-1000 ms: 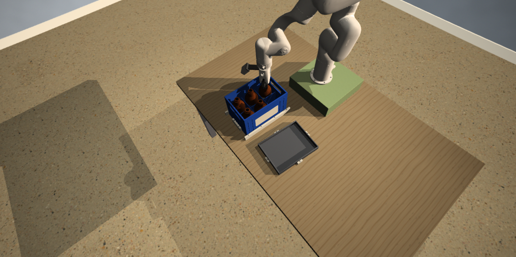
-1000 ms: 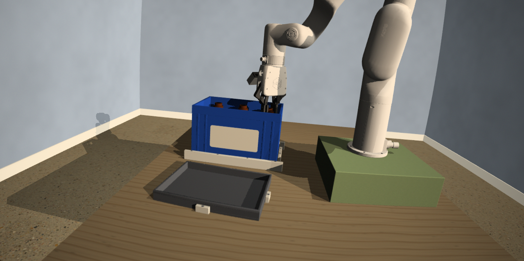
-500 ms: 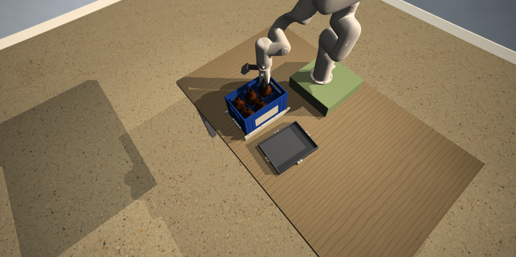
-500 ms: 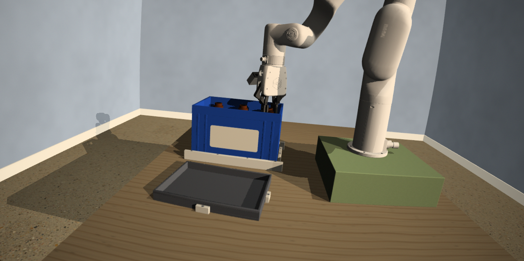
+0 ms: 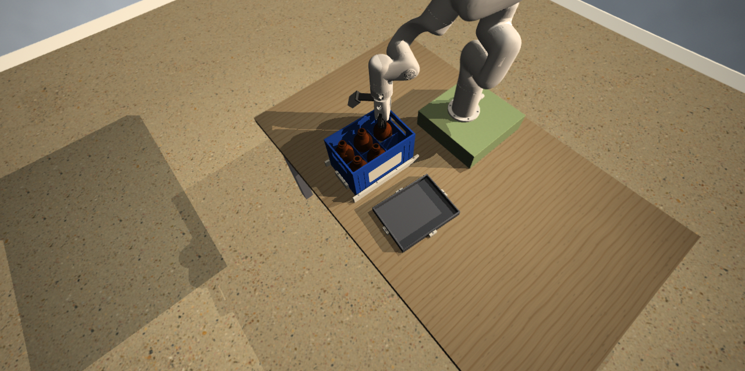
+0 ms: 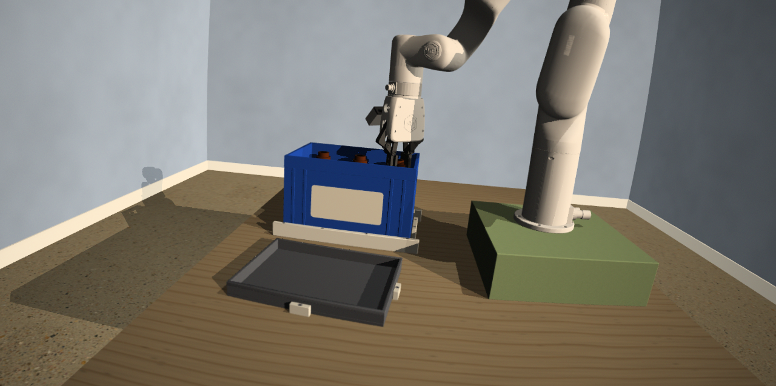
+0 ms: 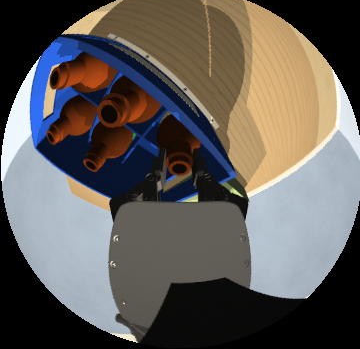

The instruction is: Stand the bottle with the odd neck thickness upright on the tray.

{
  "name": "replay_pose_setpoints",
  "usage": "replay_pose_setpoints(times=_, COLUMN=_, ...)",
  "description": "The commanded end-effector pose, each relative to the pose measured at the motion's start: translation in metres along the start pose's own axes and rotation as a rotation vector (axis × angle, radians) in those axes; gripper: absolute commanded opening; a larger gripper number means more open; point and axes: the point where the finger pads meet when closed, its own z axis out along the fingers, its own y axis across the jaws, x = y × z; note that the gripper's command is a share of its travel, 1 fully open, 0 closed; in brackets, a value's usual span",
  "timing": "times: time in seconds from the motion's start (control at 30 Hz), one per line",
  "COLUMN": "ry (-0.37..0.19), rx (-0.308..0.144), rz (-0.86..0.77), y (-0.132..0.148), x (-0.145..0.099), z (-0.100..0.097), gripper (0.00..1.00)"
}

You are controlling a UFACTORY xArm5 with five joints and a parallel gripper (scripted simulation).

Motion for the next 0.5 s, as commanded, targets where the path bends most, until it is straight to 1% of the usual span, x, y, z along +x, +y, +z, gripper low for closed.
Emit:
replay_pose_setpoints(times=0.0, ry=0.003, rx=0.001, rz=0.000, y=-0.0005, x=0.0011, z=-0.0010, gripper=0.00)
replay_pose_setpoints(times=0.33, ry=0.003, rx=0.001, rz=0.000, y=-0.0005, x=0.0011, z=-0.0010, gripper=0.00)
replay_pose_setpoints(times=0.37, ry=0.003, rx=0.001, rz=0.000, y=-0.0005, x=0.0011, z=-0.0010, gripper=0.65)
replay_pose_setpoints(times=0.47, ry=0.003, rx=0.001, rz=0.000, y=-0.0005, x=0.0011, z=-0.0010, gripper=0.65)
